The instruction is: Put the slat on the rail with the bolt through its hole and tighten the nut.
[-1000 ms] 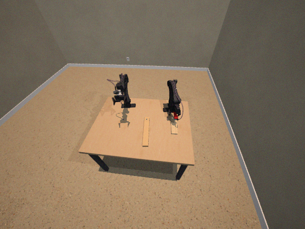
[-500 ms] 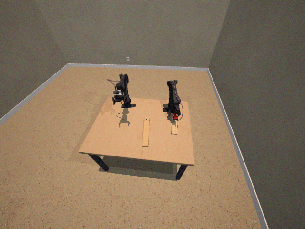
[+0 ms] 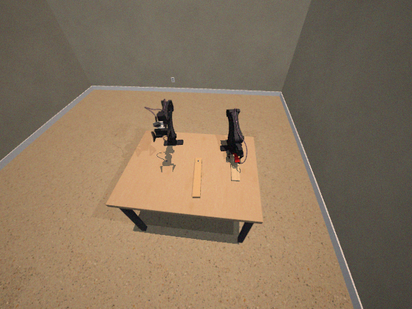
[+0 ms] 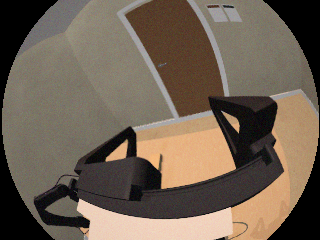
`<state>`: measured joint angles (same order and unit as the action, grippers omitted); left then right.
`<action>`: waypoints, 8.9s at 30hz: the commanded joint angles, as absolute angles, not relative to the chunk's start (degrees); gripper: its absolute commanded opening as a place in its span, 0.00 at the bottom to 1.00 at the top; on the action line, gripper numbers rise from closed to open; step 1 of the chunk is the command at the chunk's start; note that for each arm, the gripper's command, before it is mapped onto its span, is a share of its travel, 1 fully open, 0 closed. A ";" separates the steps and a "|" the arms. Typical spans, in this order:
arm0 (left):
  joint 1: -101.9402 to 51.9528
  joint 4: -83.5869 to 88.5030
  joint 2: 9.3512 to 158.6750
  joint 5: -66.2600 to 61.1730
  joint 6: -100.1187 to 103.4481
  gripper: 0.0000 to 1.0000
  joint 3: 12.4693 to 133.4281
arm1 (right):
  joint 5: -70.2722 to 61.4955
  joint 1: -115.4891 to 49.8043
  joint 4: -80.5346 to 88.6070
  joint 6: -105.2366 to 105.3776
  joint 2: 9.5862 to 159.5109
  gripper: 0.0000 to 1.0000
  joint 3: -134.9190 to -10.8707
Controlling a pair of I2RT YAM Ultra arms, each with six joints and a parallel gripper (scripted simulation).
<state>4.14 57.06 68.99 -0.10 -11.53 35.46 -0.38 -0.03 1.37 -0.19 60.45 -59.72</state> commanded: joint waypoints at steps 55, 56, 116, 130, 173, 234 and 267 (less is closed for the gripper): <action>4.15 50.88 70.77 -0.09 -11.54 0.76 32.14 | -0.01 0.00 -0.24 0.00 59.82 1.00 -60.27; 4.15 50.88 70.77 -0.09 -11.54 0.74 32.14 | -0.01 0.00 -0.24 0.00 59.82 1.00 -60.27; 4.06 61.58 67.82 -0.04 -11.49 0.72 39.87 | -0.01 0.00 -0.24 0.00 59.82 1.00 -60.27; 4.03 66.05 66.61 -0.02 -11.47 0.72 43.10 | -0.01 0.00 -0.24 0.00 59.82 1.00 -60.27; -2.65 68.88 69.50 -0.43 -4.61 0.72 49.60 | -0.01 0.00 -0.24 0.00 59.82 1.00 -60.27; -53.34 67.27 100.35 -0.21 48.19 0.72 79.02 | -0.01 0.00 -0.24 0.00 59.82 1.00 -60.27; -65.56 66.26 108.14 -0.03 61.37 0.72 86.46 | -0.01 0.00 -0.24 0.00 59.82 1.00 -60.27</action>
